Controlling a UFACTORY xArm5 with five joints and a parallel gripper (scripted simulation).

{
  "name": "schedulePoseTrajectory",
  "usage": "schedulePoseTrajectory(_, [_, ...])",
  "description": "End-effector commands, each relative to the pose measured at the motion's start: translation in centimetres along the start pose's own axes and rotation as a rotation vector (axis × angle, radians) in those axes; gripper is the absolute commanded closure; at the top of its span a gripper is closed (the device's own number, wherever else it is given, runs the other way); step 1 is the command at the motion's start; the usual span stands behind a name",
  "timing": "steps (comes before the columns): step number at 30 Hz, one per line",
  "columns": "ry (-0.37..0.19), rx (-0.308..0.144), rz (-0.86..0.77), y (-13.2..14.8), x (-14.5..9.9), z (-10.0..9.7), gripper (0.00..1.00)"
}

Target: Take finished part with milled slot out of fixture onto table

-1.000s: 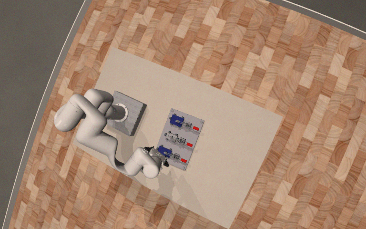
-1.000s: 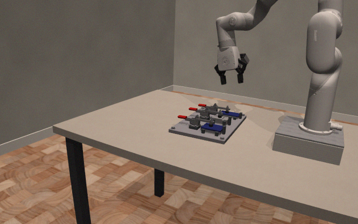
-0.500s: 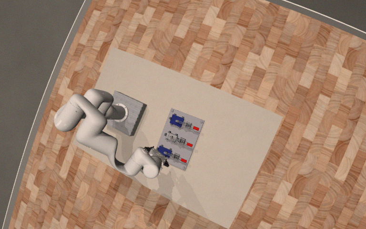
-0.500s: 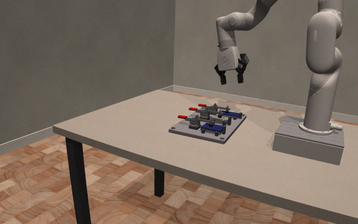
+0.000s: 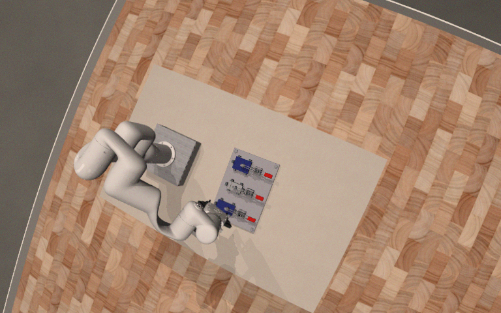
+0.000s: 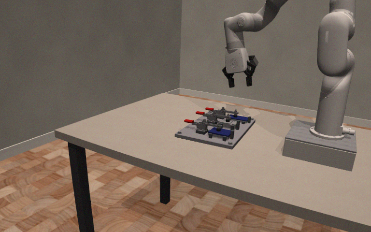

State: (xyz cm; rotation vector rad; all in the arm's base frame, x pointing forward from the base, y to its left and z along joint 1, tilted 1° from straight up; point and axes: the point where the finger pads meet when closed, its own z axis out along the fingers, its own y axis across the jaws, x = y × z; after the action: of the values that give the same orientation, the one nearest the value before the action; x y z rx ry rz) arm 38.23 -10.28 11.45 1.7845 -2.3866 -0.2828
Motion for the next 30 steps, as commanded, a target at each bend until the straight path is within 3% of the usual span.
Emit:
schedulePoseTrajectory(1, [0.000,0.004,-0.003,-0.1,0.0,-0.1,0.00])
schedulePoseTrajectory(5, [0.002,0.012,-0.062,0.0,-0.3,-0.2,0.00])
schedulePoseTrajectory(15, [0.021,0.055,-0.426,0.4,-2.2,-0.8,0.00])
schedulePoseTrajectory(17, [0.021,0.055,-0.426,0.4,-2.2,-0.8,0.00])
schedulePoseTrajectory(30, [0.066,0.106,-0.913,1.1,-4.8,-1.5,0.00])
